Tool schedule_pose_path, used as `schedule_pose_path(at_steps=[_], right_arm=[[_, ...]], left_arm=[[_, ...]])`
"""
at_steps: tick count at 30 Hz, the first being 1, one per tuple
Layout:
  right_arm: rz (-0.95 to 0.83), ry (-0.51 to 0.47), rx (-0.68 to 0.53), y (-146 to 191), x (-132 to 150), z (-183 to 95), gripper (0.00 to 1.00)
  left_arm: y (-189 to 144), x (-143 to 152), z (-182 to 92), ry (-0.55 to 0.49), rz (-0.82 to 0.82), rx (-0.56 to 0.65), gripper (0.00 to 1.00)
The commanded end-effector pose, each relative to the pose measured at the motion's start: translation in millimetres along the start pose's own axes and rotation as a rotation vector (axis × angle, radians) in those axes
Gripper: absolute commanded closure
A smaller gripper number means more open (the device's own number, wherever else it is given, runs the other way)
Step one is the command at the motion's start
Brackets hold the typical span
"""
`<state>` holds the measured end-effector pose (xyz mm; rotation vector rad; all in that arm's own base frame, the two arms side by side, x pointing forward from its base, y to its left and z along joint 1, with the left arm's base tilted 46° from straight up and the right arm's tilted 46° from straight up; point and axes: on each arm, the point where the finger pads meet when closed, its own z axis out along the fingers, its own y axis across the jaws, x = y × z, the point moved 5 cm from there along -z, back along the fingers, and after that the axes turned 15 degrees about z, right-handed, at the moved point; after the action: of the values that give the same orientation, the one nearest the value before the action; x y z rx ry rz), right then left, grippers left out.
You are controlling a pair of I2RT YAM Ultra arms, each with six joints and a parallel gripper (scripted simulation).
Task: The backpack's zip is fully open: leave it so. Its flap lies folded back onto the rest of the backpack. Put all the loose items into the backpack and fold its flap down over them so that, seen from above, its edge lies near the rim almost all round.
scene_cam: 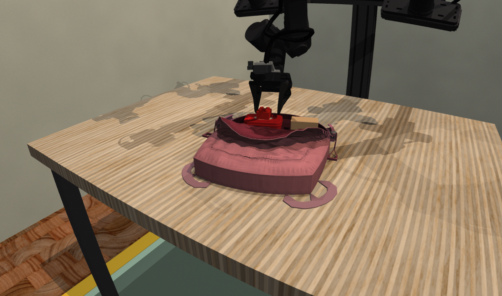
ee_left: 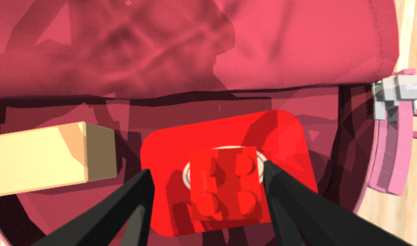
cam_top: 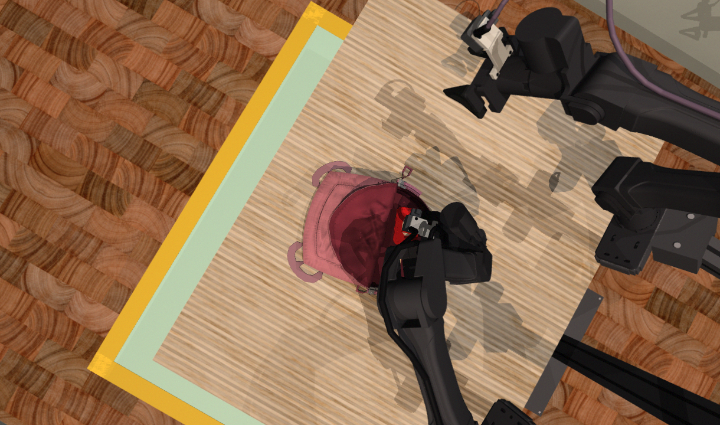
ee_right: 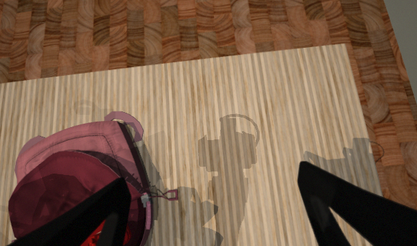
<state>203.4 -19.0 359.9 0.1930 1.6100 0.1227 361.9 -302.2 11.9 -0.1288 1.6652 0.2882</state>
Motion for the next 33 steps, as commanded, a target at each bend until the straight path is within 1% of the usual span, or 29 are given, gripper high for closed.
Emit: schedule_pose_path(at_steps=[1, 2, 4, 5, 7, 9, 10, 17, 18, 23, 24, 29, 30, 33], right_arm=[[-0.010, -0.050, -0.015, 5.6, -21.1, -4.5, 0.10], [-0.010, -0.050, -0.015, 5.6, -21.1, -4.5, 0.10], [-0.010, -0.050, -0.015, 5.6, -21.1, -4.5, 0.10], [-0.010, -0.050, -0.015, 5.6, -21.1, -4.5, 0.10], [-0.010, -0.050, -0.015, 5.6, -21.1, -4.5, 0.10], [-0.010, -0.050, -0.015, 5.6, -21.1, -4.5, 0.10], [-0.010, -0.050, -0.015, 5.6, -21.1, -4.5, 0.10], [-0.010, -0.050, -0.015, 5.6, -21.1, -4.5, 0.10], [-0.010, -0.050, -0.015, 5.6, -21.1, -4.5, 0.10], [-0.010, -0.050, -0.015, 5.6, -21.1, -4.5, 0.10], [-0.010, -0.050, -0.015, 5.6, -21.1, -4.5, 0.10], [-0.010, -0.050, -0.015, 5.6, -21.1, -4.5, 0.10], [-0.010, -0.050, -0.015, 5.6, -21.1, -4.5, 0.10], [-0.010, -0.050, -0.015, 5.6, -21.1, -4.5, 0.10]], left_arm=[[-15.2, -3.5, -2.5, -0.019, -0.023, 0.040, 0.41], [-12.9, -1.6, 4.4, -0.018, -0.024, 0.029, 0.41], [-13.5, 0.2, 7.4, -0.018, -0.024, 0.029, 0.41], [-13.6, 0.1, 7.5, -0.018, -0.024, 0.029, 0.41], [-16.9, 0.4, -1.0, -0.018, -0.016, 0.049, 0.41], [-15.9, 0.9, 0.2, -0.010, 0.003, 0.045, 0.41], [-15.6, 0.0, 0.8, -0.011, 0.001, 0.043, 0.49], [-14.9, -4.5, 2.9, -0.014, -0.007, 0.039, 0.49], [-14.8, -5.4, 3.3, -0.014, -0.009, 0.039, 0.58], [-13.4, -9.6, 5.4, -0.016, -0.016, 0.035, 0.58], [-12.8, -8.0, 5.8, -0.015, -0.012, 0.034, 0.66], [-11.0, -3.5, 4.1, -0.014, -0.015, 0.030, 0.66], [-10.9, -3.6, 4.2, -0.014, -0.015, 0.030, 0.75], [-10.9, -3.6, 4.3, -0.014, -0.015, 0.030, 0.75]])
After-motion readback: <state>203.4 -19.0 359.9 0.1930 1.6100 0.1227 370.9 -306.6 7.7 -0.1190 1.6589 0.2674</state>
